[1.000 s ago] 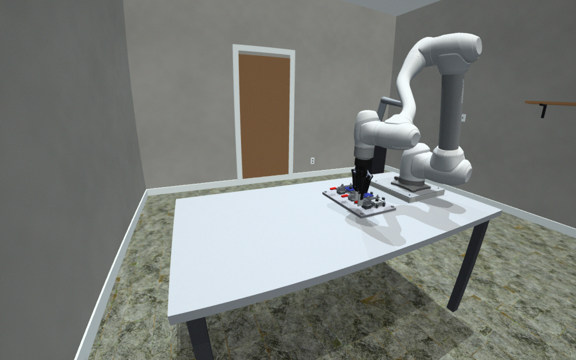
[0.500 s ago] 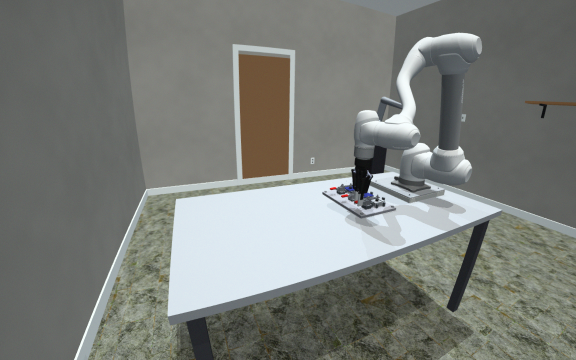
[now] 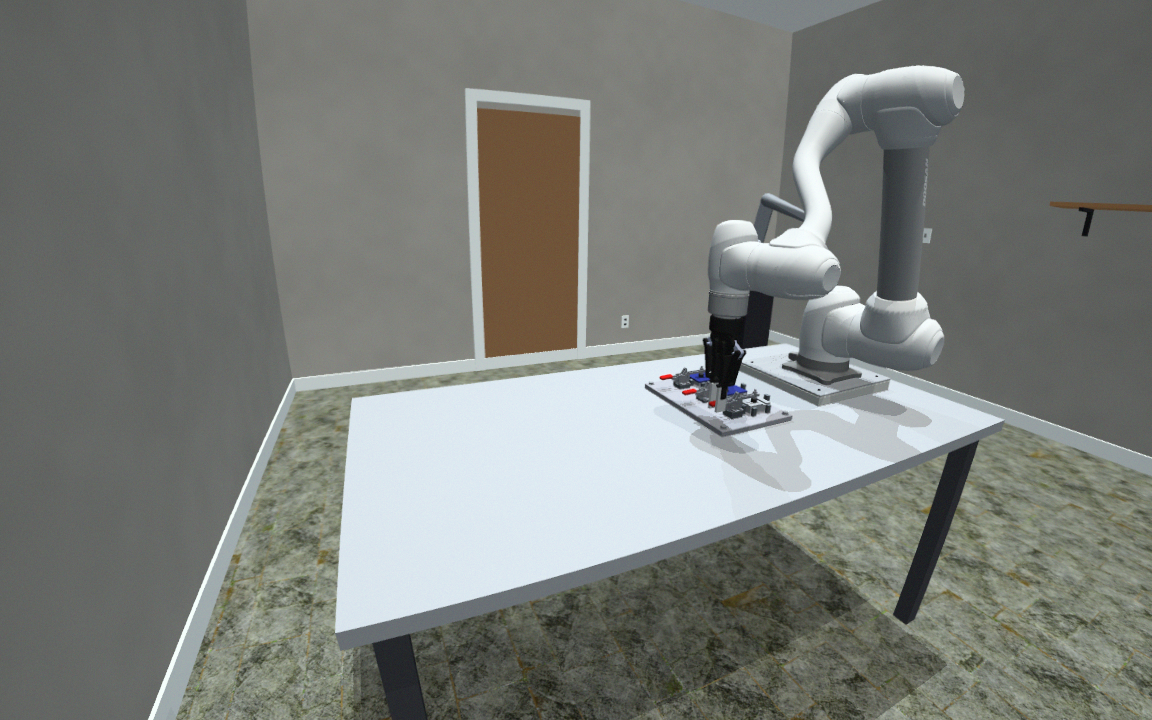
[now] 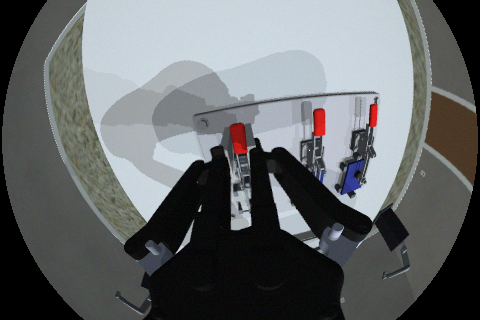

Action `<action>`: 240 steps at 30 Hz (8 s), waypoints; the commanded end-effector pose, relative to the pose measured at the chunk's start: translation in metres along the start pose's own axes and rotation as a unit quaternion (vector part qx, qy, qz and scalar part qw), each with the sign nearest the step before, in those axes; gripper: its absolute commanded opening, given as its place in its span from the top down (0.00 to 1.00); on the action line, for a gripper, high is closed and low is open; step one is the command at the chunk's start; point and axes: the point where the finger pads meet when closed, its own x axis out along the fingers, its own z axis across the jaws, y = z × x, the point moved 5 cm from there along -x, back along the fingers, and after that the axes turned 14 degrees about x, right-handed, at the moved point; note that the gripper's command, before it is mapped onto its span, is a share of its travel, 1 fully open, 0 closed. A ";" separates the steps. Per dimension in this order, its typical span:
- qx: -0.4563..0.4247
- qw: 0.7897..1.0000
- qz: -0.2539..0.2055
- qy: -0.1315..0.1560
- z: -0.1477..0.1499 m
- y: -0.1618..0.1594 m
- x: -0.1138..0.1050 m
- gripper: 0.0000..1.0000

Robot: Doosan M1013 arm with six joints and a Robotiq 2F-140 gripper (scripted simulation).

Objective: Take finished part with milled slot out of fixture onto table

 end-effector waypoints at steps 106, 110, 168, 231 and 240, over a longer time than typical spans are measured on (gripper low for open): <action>0.000 1.000 0.000 0.000 0.011 -0.045 -0.032 0.89; 0.000 1.000 0.000 0.000 0.011 -0.046 -0.032 0.89; 0.000 1.000 0.000 0.000 0.012 -0.047 -0.032 0.89; 0.000 1.000 0.000 0.000 0.013 -0.051 -0.032 0.72; 0.000 1.000 0.000 0.000 0.013 -0.051 -0.032 0.72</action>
